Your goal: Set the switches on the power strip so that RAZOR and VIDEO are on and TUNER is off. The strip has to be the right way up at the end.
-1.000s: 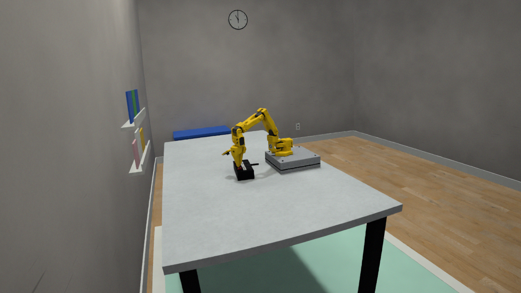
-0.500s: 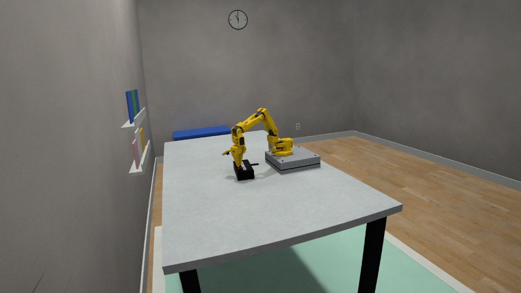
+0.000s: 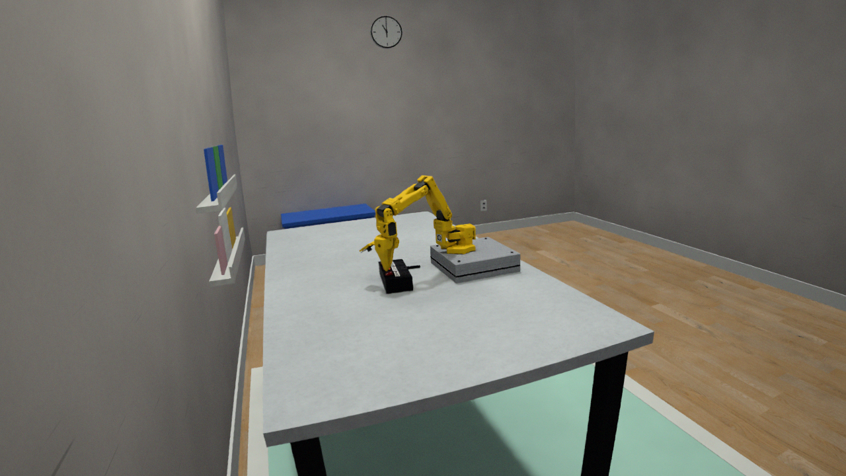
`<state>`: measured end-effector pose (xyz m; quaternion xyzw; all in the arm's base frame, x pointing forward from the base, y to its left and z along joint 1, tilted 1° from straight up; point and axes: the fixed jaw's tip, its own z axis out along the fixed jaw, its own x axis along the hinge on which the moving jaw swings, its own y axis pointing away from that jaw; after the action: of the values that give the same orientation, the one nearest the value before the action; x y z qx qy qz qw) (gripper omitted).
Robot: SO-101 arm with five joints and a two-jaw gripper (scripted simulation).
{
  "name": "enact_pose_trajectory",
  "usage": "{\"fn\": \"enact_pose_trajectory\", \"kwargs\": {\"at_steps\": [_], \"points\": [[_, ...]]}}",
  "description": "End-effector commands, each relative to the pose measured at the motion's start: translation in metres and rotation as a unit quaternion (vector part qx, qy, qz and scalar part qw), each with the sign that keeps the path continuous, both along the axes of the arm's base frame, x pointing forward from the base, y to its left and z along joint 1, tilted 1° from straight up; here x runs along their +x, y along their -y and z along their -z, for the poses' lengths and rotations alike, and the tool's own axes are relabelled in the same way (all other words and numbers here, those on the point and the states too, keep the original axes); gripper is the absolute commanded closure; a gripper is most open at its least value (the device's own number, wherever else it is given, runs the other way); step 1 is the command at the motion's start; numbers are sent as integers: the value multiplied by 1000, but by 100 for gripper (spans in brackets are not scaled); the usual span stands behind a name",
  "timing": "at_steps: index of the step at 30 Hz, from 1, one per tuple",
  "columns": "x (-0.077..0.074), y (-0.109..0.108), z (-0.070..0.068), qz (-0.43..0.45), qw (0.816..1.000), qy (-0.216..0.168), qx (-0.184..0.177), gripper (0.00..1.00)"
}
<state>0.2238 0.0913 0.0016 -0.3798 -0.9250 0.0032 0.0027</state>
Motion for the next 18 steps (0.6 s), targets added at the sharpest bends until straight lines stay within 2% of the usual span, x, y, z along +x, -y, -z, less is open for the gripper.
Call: {"fn": "enact_pose_trajectory", "kwargs": {"at_steps": [1,18], "points": [[2,1,-5,-12,1000,7,3,100],[2,8,-7,-84,996,7,3,100]]}}
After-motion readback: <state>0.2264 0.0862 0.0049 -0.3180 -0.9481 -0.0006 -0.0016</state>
